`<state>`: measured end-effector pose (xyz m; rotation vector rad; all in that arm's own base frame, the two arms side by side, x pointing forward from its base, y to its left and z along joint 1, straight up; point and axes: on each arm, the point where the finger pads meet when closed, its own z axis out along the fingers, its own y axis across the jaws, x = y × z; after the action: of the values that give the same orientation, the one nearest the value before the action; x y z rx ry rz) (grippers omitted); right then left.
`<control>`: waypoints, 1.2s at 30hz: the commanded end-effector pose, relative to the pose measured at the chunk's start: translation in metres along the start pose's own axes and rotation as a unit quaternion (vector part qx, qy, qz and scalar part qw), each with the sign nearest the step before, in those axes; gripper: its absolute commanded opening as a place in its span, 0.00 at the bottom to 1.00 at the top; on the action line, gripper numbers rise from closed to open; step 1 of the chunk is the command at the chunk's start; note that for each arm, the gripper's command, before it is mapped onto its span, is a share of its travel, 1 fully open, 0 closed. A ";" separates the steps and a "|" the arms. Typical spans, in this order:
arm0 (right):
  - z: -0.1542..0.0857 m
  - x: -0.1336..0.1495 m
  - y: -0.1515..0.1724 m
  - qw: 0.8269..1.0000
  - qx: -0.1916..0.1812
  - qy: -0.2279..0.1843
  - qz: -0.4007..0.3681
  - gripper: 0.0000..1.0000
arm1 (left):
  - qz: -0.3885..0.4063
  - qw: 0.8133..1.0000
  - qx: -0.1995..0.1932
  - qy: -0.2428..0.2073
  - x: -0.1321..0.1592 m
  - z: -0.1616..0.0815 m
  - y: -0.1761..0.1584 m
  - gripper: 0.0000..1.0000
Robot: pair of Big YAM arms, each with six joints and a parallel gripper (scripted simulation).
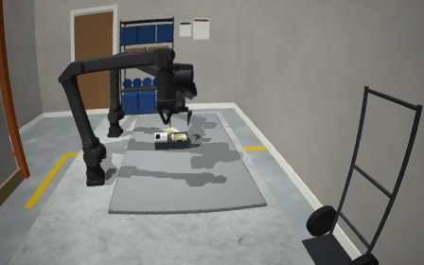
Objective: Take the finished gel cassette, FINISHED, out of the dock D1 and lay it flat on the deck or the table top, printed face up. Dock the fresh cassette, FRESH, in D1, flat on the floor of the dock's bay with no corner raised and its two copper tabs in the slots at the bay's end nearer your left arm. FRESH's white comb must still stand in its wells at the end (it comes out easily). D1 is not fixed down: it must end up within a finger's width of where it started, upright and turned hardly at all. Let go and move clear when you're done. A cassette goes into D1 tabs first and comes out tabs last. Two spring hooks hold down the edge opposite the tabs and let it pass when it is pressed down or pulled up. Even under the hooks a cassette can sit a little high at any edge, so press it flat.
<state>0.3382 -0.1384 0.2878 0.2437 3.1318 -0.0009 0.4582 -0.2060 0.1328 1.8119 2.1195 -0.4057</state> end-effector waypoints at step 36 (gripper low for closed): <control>-0.005 0.006 0.002 1.000 0.000 0.000 0.004 0.00 | 0.006 1.000 -0.006 -0.004 0.003 0.009 0.001 0.98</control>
<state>0.3382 -0.1384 0.2878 0.2437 3.1318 -0.0009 0.4597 -0.2065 0.1296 1.8074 2.1082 -0.3964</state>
